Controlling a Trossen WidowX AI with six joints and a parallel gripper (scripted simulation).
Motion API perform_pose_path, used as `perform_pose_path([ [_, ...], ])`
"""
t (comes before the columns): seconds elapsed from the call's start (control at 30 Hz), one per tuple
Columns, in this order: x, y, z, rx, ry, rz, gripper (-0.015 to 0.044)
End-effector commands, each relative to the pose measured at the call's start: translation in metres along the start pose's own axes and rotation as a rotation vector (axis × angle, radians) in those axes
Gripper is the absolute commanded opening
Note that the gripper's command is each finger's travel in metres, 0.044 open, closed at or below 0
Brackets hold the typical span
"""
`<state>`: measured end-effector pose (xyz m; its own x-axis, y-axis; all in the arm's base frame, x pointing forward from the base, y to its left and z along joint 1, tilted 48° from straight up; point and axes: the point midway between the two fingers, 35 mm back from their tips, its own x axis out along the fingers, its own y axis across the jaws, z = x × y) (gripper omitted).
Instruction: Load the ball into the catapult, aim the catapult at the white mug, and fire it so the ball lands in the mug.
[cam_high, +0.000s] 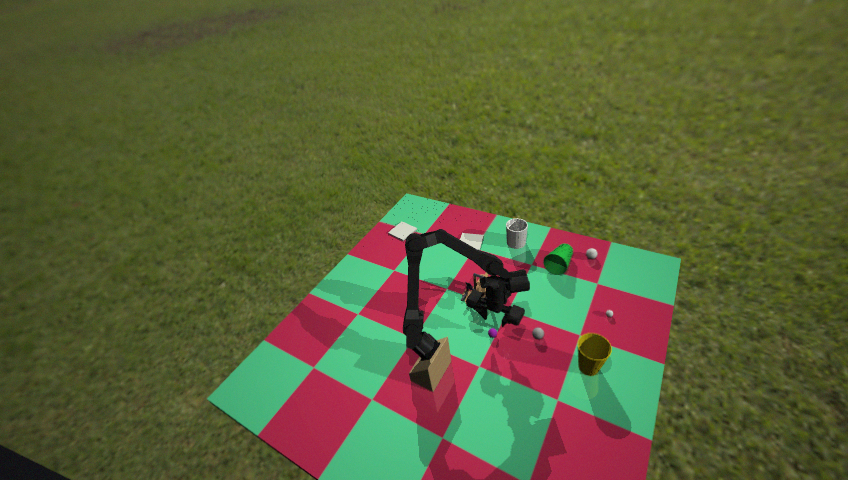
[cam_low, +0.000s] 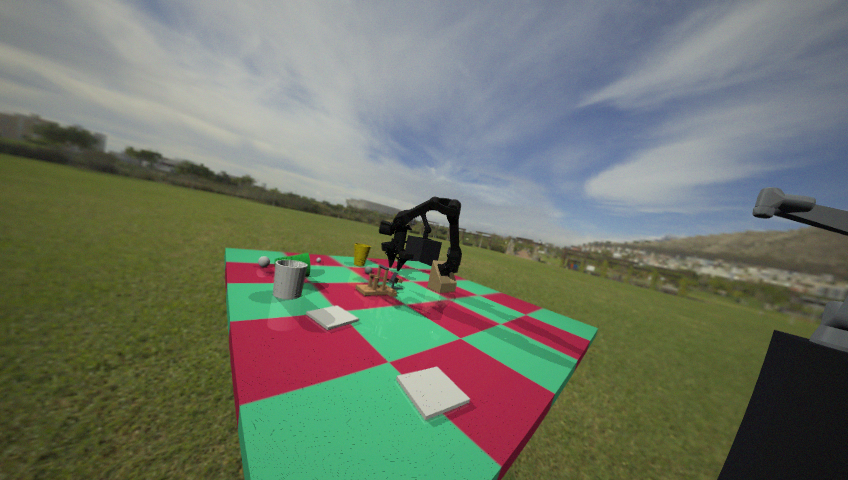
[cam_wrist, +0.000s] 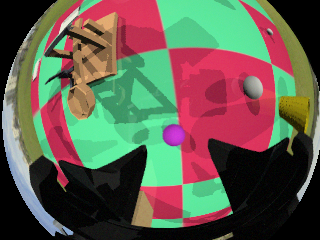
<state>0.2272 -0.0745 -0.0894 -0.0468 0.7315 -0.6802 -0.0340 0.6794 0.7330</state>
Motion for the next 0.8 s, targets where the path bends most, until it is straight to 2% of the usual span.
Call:
perform_pose_path([
  [0.0,0.004,0.001,-0.012,-0.030,-0.010,-0.011,0.0300],
  [0.23,0.006,0.004,-0.011,-0.030,-0.010,-0.011,0.0300],
  [0.77,0.037,0.003,-0.010,-0.030,-0.011,-0.010,0.0300],
])
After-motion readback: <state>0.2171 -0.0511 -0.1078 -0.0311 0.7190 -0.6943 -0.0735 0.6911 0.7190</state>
